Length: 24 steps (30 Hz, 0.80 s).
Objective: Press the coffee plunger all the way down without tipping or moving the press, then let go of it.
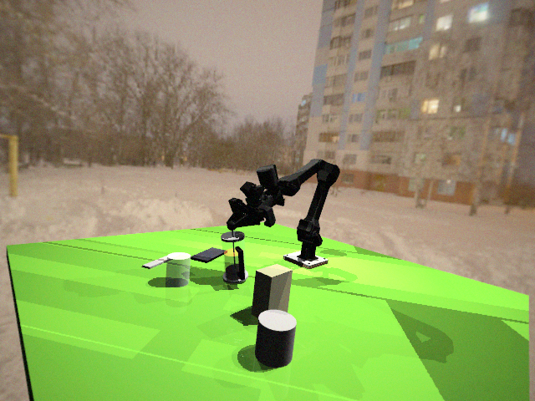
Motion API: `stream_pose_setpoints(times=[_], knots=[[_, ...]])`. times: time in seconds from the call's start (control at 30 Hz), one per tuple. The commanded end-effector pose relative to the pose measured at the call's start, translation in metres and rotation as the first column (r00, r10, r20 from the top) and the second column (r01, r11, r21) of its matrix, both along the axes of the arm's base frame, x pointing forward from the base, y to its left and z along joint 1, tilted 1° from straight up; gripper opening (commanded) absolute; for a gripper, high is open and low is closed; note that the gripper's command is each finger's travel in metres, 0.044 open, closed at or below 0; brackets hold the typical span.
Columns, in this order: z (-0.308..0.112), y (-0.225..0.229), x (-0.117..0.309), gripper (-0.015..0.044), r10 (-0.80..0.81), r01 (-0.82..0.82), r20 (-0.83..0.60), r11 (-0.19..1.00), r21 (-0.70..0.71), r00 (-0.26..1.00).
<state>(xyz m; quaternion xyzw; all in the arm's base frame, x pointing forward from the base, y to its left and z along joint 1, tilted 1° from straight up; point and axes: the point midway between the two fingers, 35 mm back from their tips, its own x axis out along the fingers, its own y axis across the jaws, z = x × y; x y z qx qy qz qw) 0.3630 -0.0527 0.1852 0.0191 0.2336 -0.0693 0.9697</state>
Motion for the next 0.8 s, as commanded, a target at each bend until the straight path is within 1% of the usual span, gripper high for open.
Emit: stream_pose_setpoints(times=[0.0, 0.27, 0.67, 0.77], knots=[[0.0000, 0.0000, 0.0000, 0.0119, 0.000, 0.000, 0.000, 1.000, 0.000, 1.000], [0.0000, 0.0000, 0.0000, 0.0119, 0.000, 0.000, 0.000, 1.000, 0.000, 1.000], [0.0000, 0.0000, 0.0000, 0.0434, 0.000, 0.000, 0.000, 1.000, 0.000, 1.000], [0.0000, 0.0000, 0.0000, 0.0440, 0.000, 0.000, 0.000, 1.000, 0.000, 1.000]])
